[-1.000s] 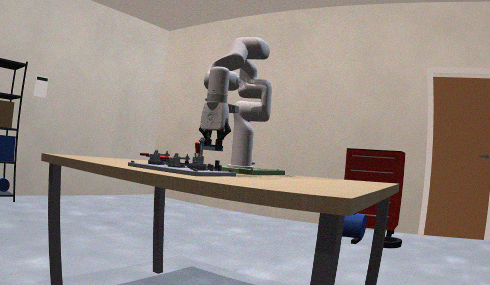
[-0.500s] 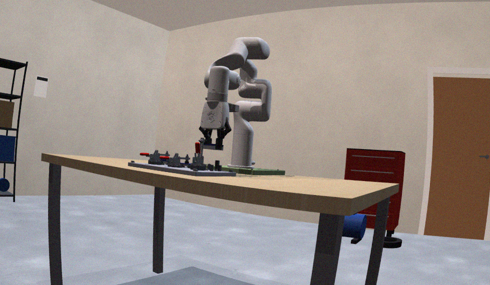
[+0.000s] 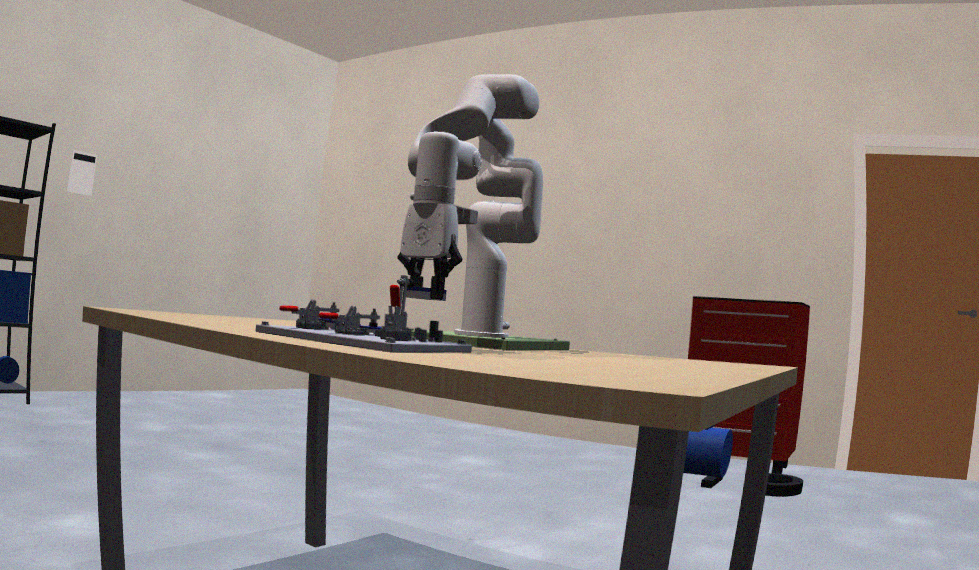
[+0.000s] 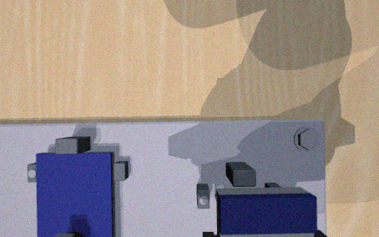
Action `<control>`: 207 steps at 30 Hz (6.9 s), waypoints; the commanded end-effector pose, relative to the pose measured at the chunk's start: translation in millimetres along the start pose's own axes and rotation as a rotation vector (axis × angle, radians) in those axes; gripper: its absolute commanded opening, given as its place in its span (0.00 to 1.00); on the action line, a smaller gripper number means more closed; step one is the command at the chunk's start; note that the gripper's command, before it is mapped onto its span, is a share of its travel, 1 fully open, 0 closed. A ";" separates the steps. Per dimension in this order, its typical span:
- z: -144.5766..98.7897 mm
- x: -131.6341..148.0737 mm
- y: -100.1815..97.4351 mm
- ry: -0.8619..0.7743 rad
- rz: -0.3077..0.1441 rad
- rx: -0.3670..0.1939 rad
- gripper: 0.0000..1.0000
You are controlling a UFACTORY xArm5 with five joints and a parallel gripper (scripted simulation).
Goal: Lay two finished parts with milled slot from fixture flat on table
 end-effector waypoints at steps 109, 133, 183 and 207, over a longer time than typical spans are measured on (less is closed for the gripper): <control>-23.4 113.0 -1.2 0.000 0.000 -0.003 0.00; -23.4 113.0 15.7 0.000 0.000 -0.003 0.00; -23.7 113.0 81.6 0.000 0.000 -0.003 0.00; -23.7 113.0 84.6 0.000 0.000 -0.003 0.00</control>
Point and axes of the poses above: the point where the finger pads meet when closed, its own y axis out along the fingers, its own x axis across the jaws, z = x × y, the point moved 5 cm from there along -y, back along the fingers, and after that the axes turned 11 degrees about -y, right-handed, at the moved point
